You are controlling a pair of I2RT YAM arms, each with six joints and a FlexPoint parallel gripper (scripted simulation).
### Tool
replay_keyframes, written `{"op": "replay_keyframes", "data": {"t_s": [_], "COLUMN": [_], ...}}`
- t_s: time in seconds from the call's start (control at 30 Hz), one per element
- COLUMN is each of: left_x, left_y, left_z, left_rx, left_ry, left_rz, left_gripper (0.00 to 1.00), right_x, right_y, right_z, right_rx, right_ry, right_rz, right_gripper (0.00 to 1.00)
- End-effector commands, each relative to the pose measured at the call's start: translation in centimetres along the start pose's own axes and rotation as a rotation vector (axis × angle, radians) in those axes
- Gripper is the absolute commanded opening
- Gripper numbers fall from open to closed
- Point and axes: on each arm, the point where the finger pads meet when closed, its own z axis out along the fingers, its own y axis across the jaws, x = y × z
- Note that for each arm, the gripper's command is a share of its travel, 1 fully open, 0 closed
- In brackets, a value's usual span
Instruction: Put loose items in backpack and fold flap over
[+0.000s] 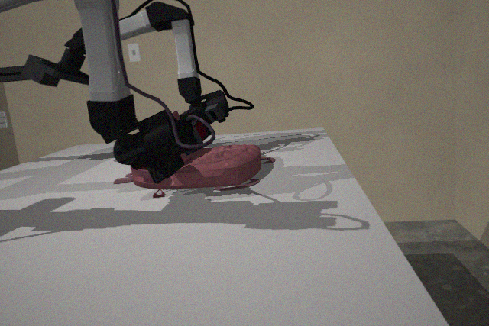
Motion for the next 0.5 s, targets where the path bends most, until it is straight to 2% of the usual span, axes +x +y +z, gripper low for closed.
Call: {"op": "replay_keyframes", "data": {"t_s": [0.0, 0.37, 0.47], "left_x": [-3.0, -2.6, -1.4], "left_y": [-0.7, -0.7, -0.3], "left_z": [-1.8, -4.7, -5.8], "left_rx": [-0.021, -0.023, -0.030], "left_ry": [-0.140, -0.137, -0.115], "left_rz": [0.191, 0.206, 0.161], "left_gripper": [0.00, 0.00, 0.00], "right_x": [-2.1, -1.6, -1.7], "right_y": [0.2, 0.3, 0.3], "right_z": [-1.6, -4.6, -5.6], "right_rx": [0.008, 0.006, 0.007], "right_ry": [-0.039, -0.026, -0.028], "right_rz": [-0.053, -0.030, -0.031], "right_gripper": [0.00, 0.00, 0.00]}}
